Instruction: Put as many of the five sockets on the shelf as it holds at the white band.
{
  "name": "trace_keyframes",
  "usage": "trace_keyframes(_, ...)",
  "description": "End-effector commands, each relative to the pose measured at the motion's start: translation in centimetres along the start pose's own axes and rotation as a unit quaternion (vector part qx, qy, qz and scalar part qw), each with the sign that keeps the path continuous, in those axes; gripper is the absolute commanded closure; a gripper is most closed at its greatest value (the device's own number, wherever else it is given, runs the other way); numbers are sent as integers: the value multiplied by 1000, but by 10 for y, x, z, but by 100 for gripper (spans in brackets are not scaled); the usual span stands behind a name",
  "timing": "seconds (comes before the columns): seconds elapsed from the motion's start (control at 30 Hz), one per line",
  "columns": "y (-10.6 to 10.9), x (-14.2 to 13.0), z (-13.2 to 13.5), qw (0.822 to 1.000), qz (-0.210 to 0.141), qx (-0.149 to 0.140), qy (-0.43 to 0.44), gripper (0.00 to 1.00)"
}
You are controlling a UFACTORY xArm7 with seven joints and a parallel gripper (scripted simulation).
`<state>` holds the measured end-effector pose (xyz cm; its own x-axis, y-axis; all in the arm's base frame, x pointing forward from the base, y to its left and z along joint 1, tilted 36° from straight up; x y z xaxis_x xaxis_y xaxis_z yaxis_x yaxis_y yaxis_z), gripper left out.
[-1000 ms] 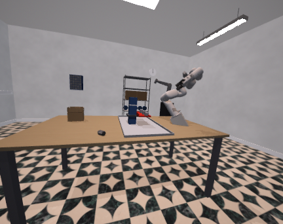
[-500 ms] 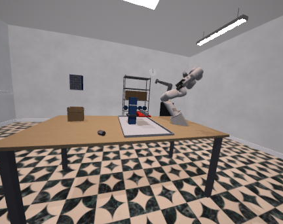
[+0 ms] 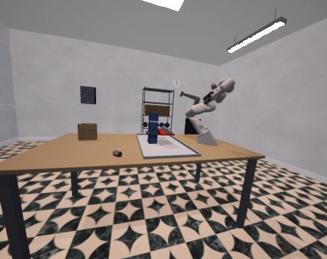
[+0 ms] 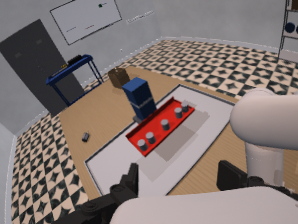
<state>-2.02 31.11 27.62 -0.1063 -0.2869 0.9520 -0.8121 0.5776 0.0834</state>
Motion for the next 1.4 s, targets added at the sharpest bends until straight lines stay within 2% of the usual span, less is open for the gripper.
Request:
trace_keyframes(0.0,1,1,0,1000,-1,1,-1,0)
trace_keyframes(0.87,-1,3,-1,1000,-4,-2,-4,0)
trace_keyframes(0.93,-11,18,-5,999,-22,-17,-25,0)
trace_keyframes(1.0,-34,48,-11,995,-60,-50,-67,0)
trace_keyframes(1.03,-34,48,-11,995,-60,-50,-67,0)
trace_keyframes(1.07,-51,66,-13,989,-84,-74,-96,0)
trace_keyframes(1.1,-51,66,-13,989,-84,-74,-96,0)
trace_keyframes(1.13,-70,84,-13,980,-112,-100,-127,0)
trace_keyframes(1.2,-71,85,-13,980,-112,-100,-127,0)
trace_keyframes(1.23,-93,103,-11,968,-141,-129,-160,0)
trace_keyframes(1.27,-93,103,-11,968,-141,-129,-160,0)
trace_keyframes(1.3,-117,117,-7,953,-171,-160,-193,0)
trace_keyframes(1.37,-117,117,-7,953,-171,-160,-193,0)
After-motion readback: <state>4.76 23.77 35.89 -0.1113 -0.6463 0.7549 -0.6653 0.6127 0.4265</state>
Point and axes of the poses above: the point where the finger pads meet when closed, its own y axis back along the fingers, its own z axis across the jaws, x = y × z, the point moved 4 cm from there along y, back along the fingers, and after that the axes turned 1 degree about -y, right-handed, at the moved point
